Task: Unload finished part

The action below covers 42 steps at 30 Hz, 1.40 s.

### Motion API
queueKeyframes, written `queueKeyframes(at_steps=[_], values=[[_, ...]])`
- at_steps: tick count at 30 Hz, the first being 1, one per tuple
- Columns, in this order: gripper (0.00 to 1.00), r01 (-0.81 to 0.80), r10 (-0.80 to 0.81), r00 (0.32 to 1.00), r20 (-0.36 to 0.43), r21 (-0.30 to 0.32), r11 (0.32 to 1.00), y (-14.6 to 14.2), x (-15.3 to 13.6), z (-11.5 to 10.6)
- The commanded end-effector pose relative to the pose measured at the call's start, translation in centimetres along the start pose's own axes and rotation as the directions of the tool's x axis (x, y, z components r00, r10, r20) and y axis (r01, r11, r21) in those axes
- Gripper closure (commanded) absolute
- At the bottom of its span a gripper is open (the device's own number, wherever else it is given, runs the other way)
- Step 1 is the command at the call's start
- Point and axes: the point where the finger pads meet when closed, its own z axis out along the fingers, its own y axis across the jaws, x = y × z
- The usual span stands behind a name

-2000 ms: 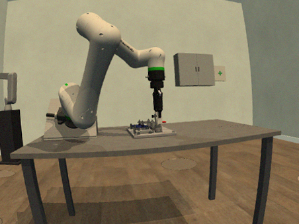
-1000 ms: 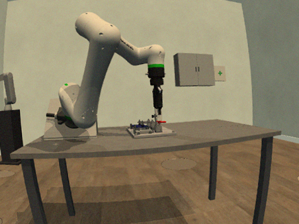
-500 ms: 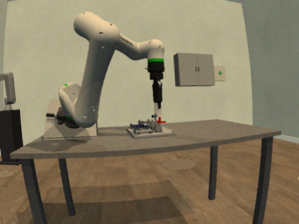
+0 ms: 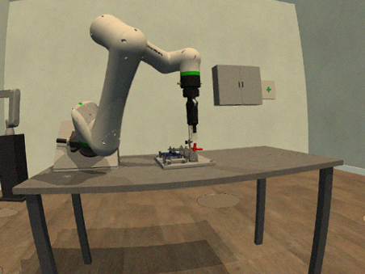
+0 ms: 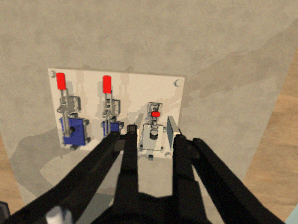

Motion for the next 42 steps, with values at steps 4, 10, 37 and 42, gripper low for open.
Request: queueKeyframes(at_steps=[4, 10, 37, 42], values=[[0.72, 0.000, 0.000, 1.000, 0.000, 0.000, 1.000, -0.01, 0.01, -0.02], [0.72, 0.000, 0.000, 1.000, 0.000, 0.000, 1.000, -0.01, 0.01, -0.02], [0.42, 0.000, 0.000, 1.000, 0.000, 0.000, 1.000, -0.01, 0.01, 0.07], [0.42, 0.000, 0.000, 1.000, 0.000, 0.000, 1.000, -0.01, 0.01, 0.14]])
